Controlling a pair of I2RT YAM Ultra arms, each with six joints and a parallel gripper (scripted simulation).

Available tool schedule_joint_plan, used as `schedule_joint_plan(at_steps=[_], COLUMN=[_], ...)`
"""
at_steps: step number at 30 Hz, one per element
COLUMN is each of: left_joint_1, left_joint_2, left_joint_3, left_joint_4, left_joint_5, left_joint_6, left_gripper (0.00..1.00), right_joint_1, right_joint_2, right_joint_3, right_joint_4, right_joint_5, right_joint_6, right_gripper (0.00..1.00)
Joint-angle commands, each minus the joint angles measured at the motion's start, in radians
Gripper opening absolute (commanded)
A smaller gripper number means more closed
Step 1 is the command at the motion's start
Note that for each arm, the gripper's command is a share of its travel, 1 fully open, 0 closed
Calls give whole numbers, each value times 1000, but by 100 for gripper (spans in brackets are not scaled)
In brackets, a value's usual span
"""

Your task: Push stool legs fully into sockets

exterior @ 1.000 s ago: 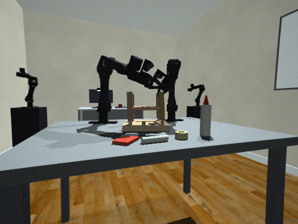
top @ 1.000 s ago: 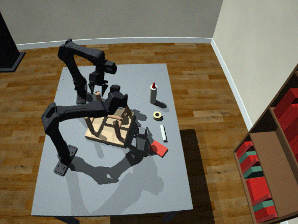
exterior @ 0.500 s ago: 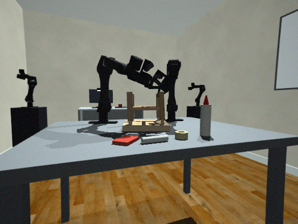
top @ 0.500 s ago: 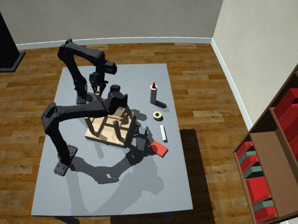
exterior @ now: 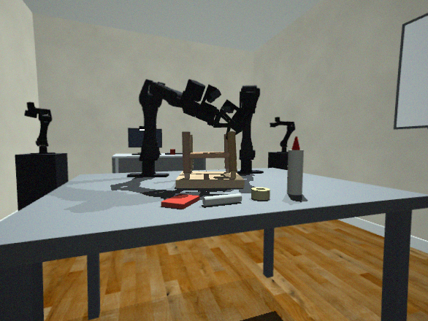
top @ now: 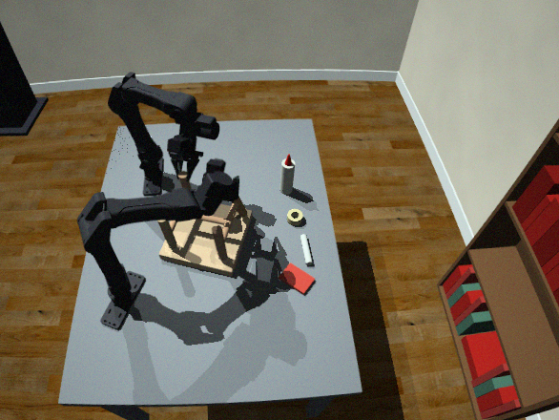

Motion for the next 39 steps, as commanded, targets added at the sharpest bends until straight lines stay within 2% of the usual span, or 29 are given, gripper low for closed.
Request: schedule_joint_plan(at_steps=[1,5,6,7,9,18,21,23,35,37,39], left_joint_1=[-10,-12,-12,-12,-12,-12,-12,-12,-12,-12,-12], left_joint_2=[28,28,28,28,28,28,28,28,28,28,28], left_joint_3=[-24,-25,-25,-25,-25,-25,-25,-25,-25,-25,-25], left_joint_4=[-18,-18,-18,-18,-18,-18,-18,-18,-18,-18,-18], left_joint_5=[9,8,8,8,8,8,8,8,8,8,8], left_joint_6=[-8,-8,-8,-8,-8,-8,-8,-8,-8,-8,-8], left_gripper=[28,28,28,28,28,28,28,28,28,28,28], right_joint_1=[8,7,7,7,7,7,7,7,7,7,7], right_joint_2=[-36,-36,-33,-27,18,23,-20,33,44,6,46], right_joint_3=[16,16,-33,-28,-41,-71,-61,-91,-134,-114,-147], right_joint_4=[-3,-3,18,25,36,75,91,102,161,171,182], right_joint_5=[-8,-8,-9,-9,-9,-9,-10,-10,-11,-12,-11], right_joint_6=[-8,-8,-9,-8,-6,-4,-2,-1,6,8,7], right_gripper=[69,69,69,69,69,69,69,69,69,69,69])
